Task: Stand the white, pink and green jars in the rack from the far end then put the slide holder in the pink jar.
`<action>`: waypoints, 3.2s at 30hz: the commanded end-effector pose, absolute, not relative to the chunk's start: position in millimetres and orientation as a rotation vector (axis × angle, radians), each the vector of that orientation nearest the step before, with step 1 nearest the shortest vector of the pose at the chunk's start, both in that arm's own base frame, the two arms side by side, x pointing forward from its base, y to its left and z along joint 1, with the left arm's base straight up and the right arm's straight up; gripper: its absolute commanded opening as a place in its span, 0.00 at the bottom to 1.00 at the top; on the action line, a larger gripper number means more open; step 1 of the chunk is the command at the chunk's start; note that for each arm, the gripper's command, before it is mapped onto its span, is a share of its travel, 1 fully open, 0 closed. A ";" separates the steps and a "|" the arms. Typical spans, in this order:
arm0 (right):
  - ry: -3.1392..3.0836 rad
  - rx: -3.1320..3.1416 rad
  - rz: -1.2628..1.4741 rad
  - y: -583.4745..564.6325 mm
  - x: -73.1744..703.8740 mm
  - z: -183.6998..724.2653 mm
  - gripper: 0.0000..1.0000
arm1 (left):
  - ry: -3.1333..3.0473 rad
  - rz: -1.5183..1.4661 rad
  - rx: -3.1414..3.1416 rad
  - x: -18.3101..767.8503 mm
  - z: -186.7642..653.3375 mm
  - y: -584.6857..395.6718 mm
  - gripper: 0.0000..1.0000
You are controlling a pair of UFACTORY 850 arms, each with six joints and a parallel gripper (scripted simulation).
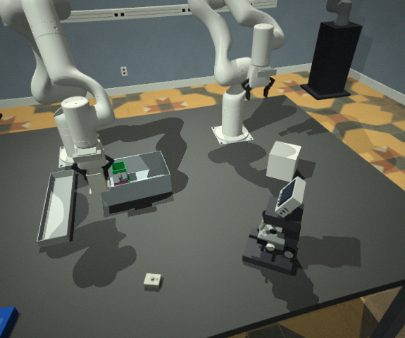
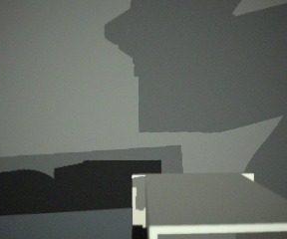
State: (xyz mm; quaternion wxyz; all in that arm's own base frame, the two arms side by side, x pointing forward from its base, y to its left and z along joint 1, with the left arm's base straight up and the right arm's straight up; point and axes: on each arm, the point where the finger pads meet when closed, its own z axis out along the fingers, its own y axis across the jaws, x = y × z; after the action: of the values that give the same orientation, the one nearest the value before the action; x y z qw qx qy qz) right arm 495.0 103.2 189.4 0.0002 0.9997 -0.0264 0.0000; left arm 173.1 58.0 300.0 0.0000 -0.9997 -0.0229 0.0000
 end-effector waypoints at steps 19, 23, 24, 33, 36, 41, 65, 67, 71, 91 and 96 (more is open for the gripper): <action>-0.083 3.141 0.003 42.6 521.0 190.2 0.00 | -0.072 -0.002 -3.140 173.6 300.7 58.2 1.00; -0.083 3.141 0.003 30.3 526.1 190.2 0.00 | -0.072 -0.002 -3.140 173.6 300.7 58.2 1.00; -0.083 3.141 0.003 27.2 527.3 190.2 0.00 | -0.072 -0.002 -3.140 173.6 300.7 58.2 1.00; -0.083 3.141 0.003 5.6 536.2 190.3 0.00 | -0.072 -0.002 -3.140 173.6 300.7 58.2 1.00; -0.083 3.141 0.003 -3.7 540.0 190.3 0.00 | -0.072 -0.002 -3.140 173.6 300.7 58.2 1.00; -0.083 3.140 0.003 -19.1 546.4 190.3 0.00 | -0.072 -0.002 -3.140 173.6 300.7 58.2 1.00; -0.083 3.140 0.003 -80.8 571.8 190.4 0.00 | -0.072 -0.002 -3.140 173.6 300.7 58.2 1.00; -0.083 3.140 0.003 -87.0 574.3 190.4 0.00 | -0.072 -0.002 -3.140 173.6 300.7 58.2 1.00; -0.083 3.140 0.003 -93.1 576.9 190.4 0.00 | -0.072 -0.002 -3.140 173.6 300.7 58.2 1.00; -0.083 3.140 0.003 -92.2 576.6 190.4 0.00 | -0.072 -0.002 -3.140 173.6 300.7 58.2 1.00; -0.083 3.140 0.003 -92.1 576.5 190.4 0.00 | -0.072 -0.002 -3.140 173.6 300.7 58.2 1.00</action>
State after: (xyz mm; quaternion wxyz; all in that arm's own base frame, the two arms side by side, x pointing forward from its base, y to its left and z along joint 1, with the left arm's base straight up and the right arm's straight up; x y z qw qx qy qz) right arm 575.7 -92.0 189.3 0.0000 0.9996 -0.0265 -0.0001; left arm 173.1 58.0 300.0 0.0000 -0.9997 -0.0229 0.0000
